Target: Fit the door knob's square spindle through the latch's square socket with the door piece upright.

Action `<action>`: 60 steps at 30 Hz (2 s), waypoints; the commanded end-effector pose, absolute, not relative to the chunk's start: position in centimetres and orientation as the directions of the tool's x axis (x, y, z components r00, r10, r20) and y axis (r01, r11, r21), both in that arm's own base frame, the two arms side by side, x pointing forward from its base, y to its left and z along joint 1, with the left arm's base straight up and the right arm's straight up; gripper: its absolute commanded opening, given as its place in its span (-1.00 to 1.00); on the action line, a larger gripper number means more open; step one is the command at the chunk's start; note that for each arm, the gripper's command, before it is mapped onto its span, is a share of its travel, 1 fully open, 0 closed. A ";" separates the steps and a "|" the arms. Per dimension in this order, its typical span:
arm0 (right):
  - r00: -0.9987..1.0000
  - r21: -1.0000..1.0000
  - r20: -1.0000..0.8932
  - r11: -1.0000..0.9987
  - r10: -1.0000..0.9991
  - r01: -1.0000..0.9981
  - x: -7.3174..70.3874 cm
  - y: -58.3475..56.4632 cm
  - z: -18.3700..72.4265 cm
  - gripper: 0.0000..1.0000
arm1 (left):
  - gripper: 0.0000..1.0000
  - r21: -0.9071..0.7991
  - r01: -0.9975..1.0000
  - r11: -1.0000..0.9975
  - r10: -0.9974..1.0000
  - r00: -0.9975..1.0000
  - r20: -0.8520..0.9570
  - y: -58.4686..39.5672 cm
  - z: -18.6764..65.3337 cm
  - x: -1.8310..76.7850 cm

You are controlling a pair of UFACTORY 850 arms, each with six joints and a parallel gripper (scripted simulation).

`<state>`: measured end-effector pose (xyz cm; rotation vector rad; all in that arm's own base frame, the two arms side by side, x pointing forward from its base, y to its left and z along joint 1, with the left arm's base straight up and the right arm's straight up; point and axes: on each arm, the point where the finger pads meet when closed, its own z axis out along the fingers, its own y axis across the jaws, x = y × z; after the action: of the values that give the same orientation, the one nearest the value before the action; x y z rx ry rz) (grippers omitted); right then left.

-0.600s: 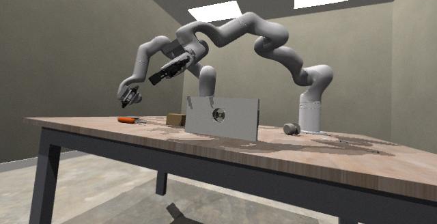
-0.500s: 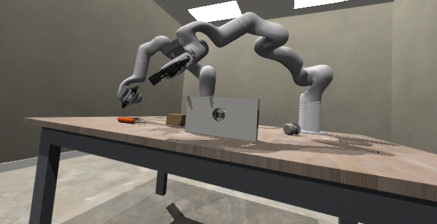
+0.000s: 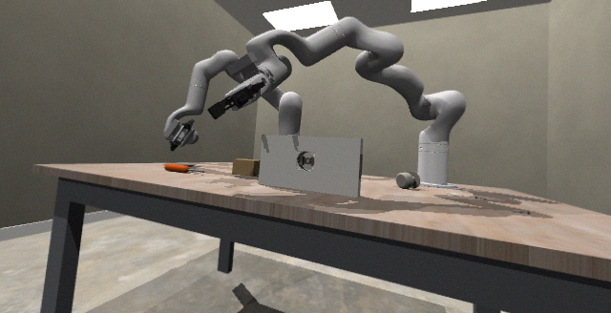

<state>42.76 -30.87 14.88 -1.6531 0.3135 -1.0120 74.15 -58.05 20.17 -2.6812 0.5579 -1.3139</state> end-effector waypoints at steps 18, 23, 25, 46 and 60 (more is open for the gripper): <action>0.683 -0.923 0.374 -0.327 -0.627 0.205 40.3 -32.1 18.3 1.00 | 1.00 -0.435 -0.666 -0.606 -0.708 0.202 0.676 -66.0 22.4 69.2; 0.746 -0.939 0.291 -0.327 -0.599 0.104 37.8 -33.0 21.0 1.00 | 1.00 -0.474 -0.729 -0.494 -0.761 0.099 0.641 -67.5 22.5 67.4; 0.763 -0.941 0.262 -0.331 -0.592 0.067 36.9 -33.3 21.9 1.00 | 1.00 -0.488 -0.749 -0.449 -0.778 0.058 0.626 -68.0 22.5 66.6; 0.779 -0.812 -0.067 -0.419 -0.624 -0.406 25.8 -36.4 30.0 1.00 | 1.00 -0.562 -0.827 -0.033 -0.832 -0.288 0.474 -70.9 21.8 59.5; 0.608 -0.560 -0.203 -0.418 -0.767 -0.715 17.4 -38.2 35.1 1.00 | 1.00 -0.563 -0.792 0.239 -0.789 -0.496 0.364 -71.1 20.8 54.6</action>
<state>20.22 -37.70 33.32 -2.1741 1.0264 -0.1797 55.96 -71.11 20.86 -1.6622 2.3972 -1.1751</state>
